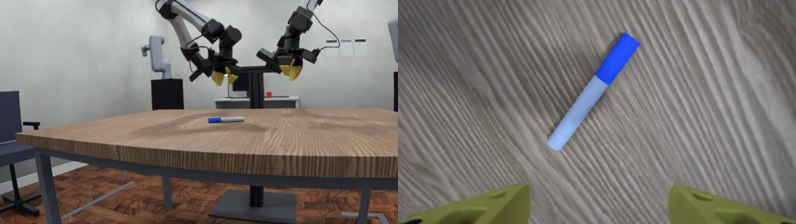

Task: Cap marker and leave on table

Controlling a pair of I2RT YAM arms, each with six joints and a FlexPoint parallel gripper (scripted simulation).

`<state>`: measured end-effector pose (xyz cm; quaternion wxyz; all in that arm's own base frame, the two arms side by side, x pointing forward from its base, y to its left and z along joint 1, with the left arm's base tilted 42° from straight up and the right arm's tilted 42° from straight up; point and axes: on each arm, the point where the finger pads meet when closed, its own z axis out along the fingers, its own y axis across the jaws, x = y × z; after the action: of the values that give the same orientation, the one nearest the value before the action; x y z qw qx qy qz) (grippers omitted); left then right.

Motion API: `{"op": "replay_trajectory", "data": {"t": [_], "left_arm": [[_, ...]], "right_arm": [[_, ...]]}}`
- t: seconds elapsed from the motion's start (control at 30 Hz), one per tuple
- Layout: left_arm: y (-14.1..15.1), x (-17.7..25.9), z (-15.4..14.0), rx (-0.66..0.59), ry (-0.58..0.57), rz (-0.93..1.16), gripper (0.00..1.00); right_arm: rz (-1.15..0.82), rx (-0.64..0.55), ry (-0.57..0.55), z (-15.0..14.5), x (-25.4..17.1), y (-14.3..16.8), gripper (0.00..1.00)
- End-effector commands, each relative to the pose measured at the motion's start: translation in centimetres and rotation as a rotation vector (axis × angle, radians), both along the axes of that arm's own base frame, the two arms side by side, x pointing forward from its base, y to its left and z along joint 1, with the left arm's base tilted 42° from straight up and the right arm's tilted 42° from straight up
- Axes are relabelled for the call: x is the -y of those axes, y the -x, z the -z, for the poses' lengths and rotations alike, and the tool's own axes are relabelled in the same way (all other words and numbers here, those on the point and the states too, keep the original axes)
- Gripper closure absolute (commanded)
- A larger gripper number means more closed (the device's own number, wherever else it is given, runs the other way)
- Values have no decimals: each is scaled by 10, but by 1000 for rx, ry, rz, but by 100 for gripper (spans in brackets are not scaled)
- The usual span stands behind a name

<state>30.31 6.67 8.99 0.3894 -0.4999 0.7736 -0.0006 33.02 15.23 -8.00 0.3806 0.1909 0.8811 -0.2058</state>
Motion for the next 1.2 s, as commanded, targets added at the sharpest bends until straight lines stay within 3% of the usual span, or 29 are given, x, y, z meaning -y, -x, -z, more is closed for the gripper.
{"op": "replay_trajectory", "data": {"t": [0.0, 0.07, 0.13, 0.4, 0.63, 0.7, 0.97, 1.17], "left_arm": [[-16, -16, -37, 31, -200, 198, 35], [-19, -24, -47, 31, -271, 246, 35], [-19, -24, -47, 31, -271, 246, 35], [-30, -59, -93, 34, -591, 453, 35], [-40, -83, -117, 20, -798, 609, 35], [-40, -83, -117, 20, -798, 609, 35], [-47, -122, -155, 3, -1096, 790, 35], [-48, -141, -168, -12, -1173, 820, 35]], "right_arm": [[-148, 46, 155, -4, -13, -10, 35], [-183, 40, 198, 1, -16, -8, 35], [-183, 40, 198, 1, -16, -8, 35], [-260, 15, 303, 15, -19, -1, 35], [-263, 6, 311, 17, -18, 2, 35], [-263, 6, 311, 17, -18, 2, 35], [-266, 0, 305, 18, -18, 2, 35], [-252, 12, 291, 14, -19, -3, 35]]}}
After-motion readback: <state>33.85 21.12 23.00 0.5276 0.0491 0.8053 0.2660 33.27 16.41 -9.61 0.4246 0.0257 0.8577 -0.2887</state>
